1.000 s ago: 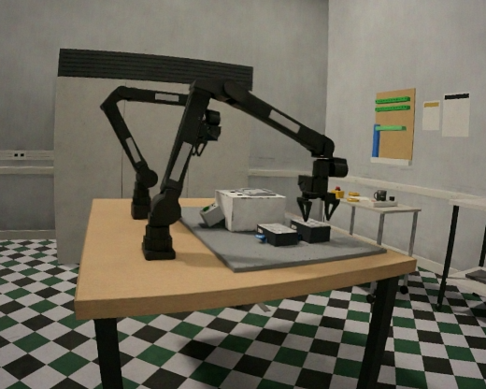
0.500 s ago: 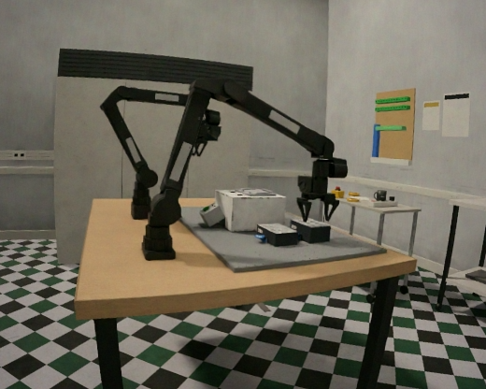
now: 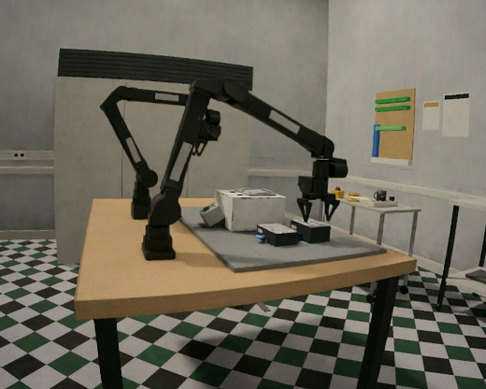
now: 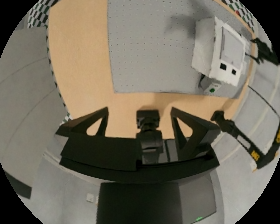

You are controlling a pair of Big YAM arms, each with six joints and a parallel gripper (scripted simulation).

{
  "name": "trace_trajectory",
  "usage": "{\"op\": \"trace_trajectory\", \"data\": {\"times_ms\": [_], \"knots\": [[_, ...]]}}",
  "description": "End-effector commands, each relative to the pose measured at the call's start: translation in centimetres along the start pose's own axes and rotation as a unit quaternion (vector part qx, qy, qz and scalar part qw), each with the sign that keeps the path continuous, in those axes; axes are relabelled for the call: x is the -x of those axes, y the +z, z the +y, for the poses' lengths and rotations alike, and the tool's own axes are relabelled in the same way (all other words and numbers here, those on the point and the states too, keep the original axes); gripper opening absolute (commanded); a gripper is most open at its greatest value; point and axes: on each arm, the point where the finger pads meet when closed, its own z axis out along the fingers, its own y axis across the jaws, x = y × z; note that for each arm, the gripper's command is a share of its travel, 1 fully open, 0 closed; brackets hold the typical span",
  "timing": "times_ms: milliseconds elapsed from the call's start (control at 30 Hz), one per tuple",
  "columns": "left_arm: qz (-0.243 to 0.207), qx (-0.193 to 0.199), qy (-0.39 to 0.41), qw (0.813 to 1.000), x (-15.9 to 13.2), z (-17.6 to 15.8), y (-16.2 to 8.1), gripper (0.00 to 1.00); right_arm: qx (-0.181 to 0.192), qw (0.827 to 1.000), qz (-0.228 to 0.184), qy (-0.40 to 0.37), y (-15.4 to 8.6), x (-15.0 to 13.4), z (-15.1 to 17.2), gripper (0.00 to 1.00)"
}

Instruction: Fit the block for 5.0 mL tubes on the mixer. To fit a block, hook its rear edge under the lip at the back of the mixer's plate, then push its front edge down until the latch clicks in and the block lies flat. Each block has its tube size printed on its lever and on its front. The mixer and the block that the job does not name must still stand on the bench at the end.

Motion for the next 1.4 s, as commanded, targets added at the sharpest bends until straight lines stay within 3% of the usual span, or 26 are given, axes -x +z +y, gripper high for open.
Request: {"op": "trace_trajectory", "data": {"times_ms": [0,900,1367], "knots": [[-0.027,0.006,-0.003,1.000,1.1,0.2,-2.0,1.00,0.021,1.000,0.000,-0.002,2.4,-0.1,0.6,1.00],[0.002,0.001,-0.002,1.000,-0.1,-0.1,0.2,1.00,0.012,1.000,0.000,-0.003,2.8,0.0,-0.1,1.00],[-0.019,0.005,-0.001,1.000,0.9,0.1,-1.5,1.00,0.014,1.000,0.000,-0.003,3.0,0.2,0.5,1.00]]}}
